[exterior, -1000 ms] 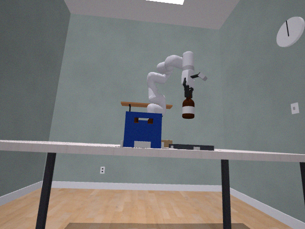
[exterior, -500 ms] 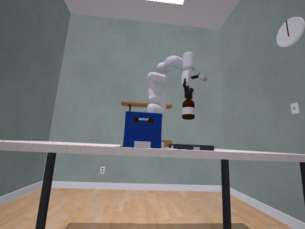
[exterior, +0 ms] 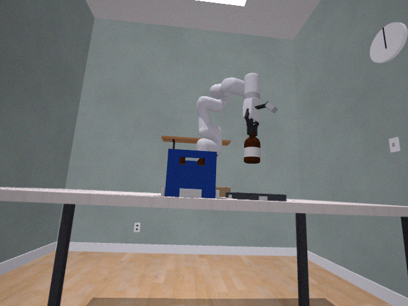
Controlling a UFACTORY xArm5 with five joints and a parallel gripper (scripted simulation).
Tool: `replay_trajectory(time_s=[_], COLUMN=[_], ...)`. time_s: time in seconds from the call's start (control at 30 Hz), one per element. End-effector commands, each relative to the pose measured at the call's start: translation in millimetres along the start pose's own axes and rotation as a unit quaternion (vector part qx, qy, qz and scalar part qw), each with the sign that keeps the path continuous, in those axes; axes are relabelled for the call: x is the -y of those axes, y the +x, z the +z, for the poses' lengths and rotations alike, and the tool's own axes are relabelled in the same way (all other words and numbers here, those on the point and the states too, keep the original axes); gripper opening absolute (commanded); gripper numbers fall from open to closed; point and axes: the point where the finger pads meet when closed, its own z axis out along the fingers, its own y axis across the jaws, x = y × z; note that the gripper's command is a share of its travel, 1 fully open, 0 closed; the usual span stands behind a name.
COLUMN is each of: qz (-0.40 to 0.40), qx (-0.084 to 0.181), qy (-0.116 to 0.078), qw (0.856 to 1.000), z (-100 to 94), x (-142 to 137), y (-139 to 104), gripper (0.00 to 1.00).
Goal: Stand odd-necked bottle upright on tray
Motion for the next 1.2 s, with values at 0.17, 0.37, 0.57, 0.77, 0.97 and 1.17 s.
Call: replay_trajectory(time_s=[0.17, 0.37, 0.57, 0.77, 0.97, 1.17], qz=[0.0, 0.0, 0.0, 0.0, 0.0, 0.0], qx=[-0.002, -0.002, -0.002, -0.002, -0.002, -0.002], qy=[-0.001, -0.001, -0.001, -0.001, -0.001, -0.001], qw=[1.0, 1.0, 1.0, 1.0, 1.0, 1.0], z=[16.0, 33.0, 51.3, 63.7, 81.8, 98.2], x=[-0.6, -0.8, -1.0, -1.2, -1.4, -1.6], y=[1.1, 1.2, 1.4, 1.5, 1.6, 1.8], gripper=[0.0, 0.0, 0.0, 0.0, 0.0, 0.0])
